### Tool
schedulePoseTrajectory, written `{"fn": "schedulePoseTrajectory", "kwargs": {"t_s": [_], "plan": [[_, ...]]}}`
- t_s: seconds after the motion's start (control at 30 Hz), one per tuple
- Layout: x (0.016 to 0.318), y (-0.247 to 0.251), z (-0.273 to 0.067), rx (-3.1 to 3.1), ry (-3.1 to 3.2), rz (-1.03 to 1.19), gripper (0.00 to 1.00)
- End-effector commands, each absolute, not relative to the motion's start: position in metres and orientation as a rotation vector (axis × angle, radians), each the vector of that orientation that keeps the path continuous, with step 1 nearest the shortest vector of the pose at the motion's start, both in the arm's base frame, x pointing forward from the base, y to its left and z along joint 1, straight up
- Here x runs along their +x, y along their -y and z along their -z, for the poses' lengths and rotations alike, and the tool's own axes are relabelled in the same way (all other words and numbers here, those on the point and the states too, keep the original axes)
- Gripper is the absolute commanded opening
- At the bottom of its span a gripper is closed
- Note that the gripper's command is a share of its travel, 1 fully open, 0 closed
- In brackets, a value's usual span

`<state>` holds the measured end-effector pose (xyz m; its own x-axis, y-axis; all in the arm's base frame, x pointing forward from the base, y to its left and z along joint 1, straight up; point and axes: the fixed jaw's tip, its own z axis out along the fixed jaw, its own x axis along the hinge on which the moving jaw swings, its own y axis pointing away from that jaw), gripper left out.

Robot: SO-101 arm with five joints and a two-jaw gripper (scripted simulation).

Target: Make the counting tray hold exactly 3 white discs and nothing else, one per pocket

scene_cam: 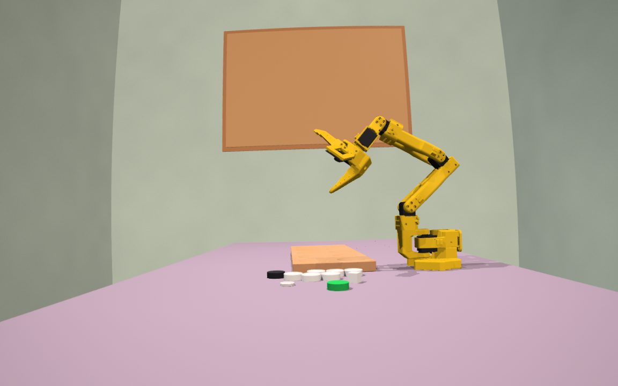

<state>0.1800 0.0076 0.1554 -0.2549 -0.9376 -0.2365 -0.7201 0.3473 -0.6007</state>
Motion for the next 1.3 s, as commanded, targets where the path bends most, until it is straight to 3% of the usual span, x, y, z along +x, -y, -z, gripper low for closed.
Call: {"fn": "schedulePoseTrajectory", "kwargs": {"t_s": [0.0, 0.53, 1.27], "plan": [[0.177, -0.009, -0.159, -1.586, -1.933, 0.574, 1.0], [0.157, -0.009, -0.136, -2.318, -1.362, 0.718, 1.0], [0.141, -0.01, -0.115, -2.828, -0.547, 0.755, 1.0]]}}
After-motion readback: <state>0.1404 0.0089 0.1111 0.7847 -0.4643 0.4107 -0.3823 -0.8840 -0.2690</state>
